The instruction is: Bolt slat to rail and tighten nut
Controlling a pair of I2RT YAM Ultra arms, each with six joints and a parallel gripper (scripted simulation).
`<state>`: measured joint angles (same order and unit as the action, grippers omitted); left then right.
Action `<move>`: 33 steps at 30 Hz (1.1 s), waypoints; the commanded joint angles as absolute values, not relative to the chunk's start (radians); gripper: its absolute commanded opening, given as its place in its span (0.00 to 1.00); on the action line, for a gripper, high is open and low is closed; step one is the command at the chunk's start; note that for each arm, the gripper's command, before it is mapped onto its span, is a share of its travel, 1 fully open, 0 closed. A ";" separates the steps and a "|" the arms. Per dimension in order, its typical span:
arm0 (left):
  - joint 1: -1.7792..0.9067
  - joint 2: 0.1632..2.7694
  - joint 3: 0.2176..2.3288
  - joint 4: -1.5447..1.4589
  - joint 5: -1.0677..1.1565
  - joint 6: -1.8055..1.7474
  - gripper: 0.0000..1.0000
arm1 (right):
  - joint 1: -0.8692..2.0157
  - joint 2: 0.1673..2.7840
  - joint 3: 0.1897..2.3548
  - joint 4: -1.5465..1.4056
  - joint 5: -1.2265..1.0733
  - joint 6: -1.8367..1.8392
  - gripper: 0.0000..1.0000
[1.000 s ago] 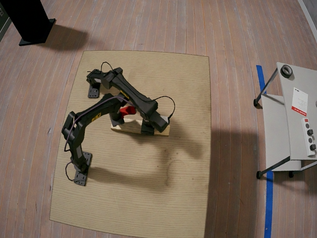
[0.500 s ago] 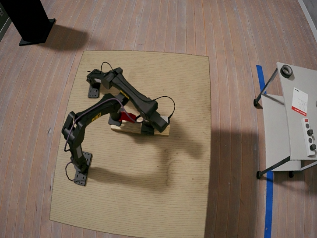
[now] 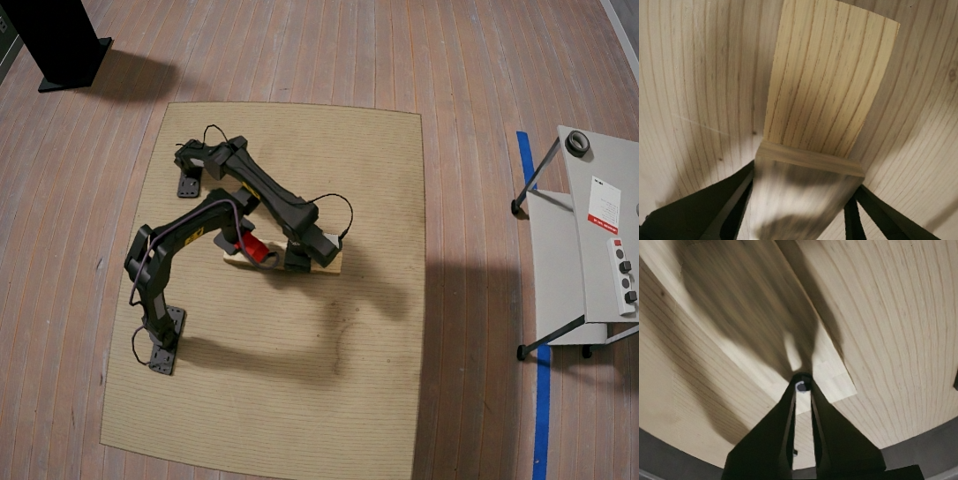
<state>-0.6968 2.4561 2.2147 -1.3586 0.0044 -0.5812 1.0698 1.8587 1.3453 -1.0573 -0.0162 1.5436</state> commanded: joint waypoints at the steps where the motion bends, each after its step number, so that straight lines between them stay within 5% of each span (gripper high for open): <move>1: -0.697 2.447 2.219 -1.359 0.004 -0.586 0.72 | 1.067 1.854 1.343 -1.052 -0.006 1.595 0.11; 15: -0.697 2.447 2.219 -1.359 0.004 -0.586 0.72 | 1.070 1.855 1.350 -1.058 -0.016 1.477 0.11; 17: -0.697 2.447 2.219 -1.359 0.004 -0.586 0.72 | 1.070 1.852 1.350 -1.057 -0.016 1.486 0.34; 33: -0.697 2.447 2.219 -1.359 0.004 -0.586 0.72 | 1.070 1.852 1.350 -1.058 -0.016 1.486 0.34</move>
<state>-0.6968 2.4565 2.2147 -1.3586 0.0044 -0.5812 1.0695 1.8584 1.3457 -1.0595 -0.0166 1.4857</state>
